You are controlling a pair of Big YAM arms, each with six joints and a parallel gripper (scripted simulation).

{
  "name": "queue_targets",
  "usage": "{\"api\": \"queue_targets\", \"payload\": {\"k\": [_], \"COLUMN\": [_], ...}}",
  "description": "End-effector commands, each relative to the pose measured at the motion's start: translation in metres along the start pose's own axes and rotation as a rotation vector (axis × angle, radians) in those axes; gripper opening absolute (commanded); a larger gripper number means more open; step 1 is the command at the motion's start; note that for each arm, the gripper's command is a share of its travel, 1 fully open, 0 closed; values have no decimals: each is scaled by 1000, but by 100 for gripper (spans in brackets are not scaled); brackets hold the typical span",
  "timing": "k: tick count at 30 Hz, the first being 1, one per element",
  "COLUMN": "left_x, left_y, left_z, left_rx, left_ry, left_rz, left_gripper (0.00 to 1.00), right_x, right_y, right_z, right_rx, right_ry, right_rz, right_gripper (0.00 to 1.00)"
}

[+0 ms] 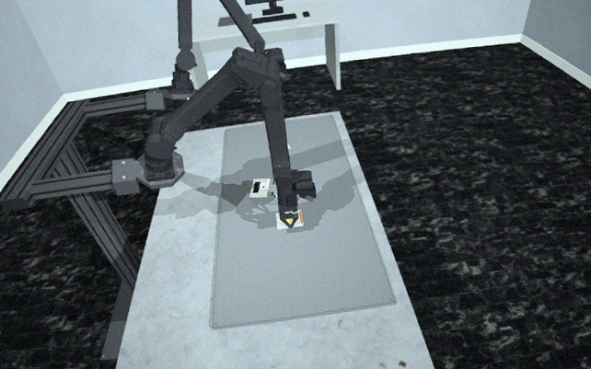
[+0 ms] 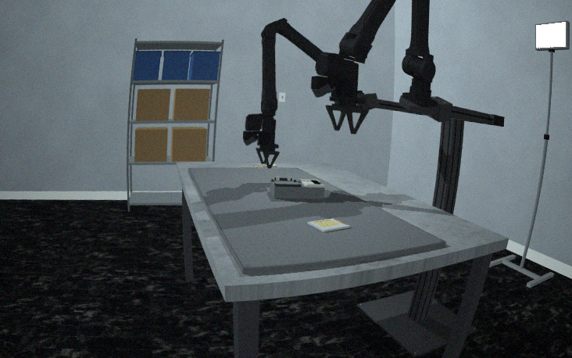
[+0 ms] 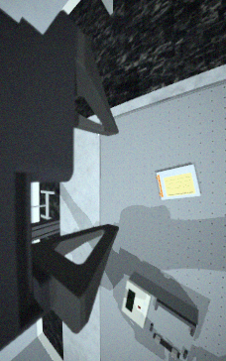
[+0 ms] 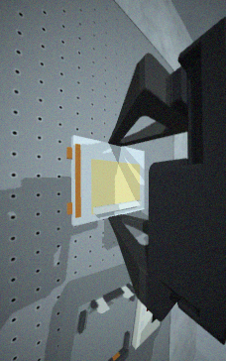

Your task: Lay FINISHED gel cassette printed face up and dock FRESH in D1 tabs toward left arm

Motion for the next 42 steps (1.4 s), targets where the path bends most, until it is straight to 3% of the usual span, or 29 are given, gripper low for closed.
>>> {"api": "queue_targets", "payload": {"k": [1,42], "left_x": [1,1], "left_y": [-8,-8], "left_z": [-4,-4], "left_rx": [-1,-1], "left_ry": [3,3], "left_rz": [-11,-11], "left_gripper": [100,100], "right_x": [1,0], "right_y": [8,25], "right_z": [3,-1], "right_rx": [0,0], "right_ry": [0,-8], "right_rz": [1,-1], "right_gripper": [0,0]}}
Point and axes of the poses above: on each arm, the point where the finger pads meet when closed, its own y axis out along the fingers, its own z axis across the jaws, x = y × z, the point moved 6 cm from there along -y, back along the fingers, and after that the axes turned 13 degrees about -y, right-handed, at the moved point
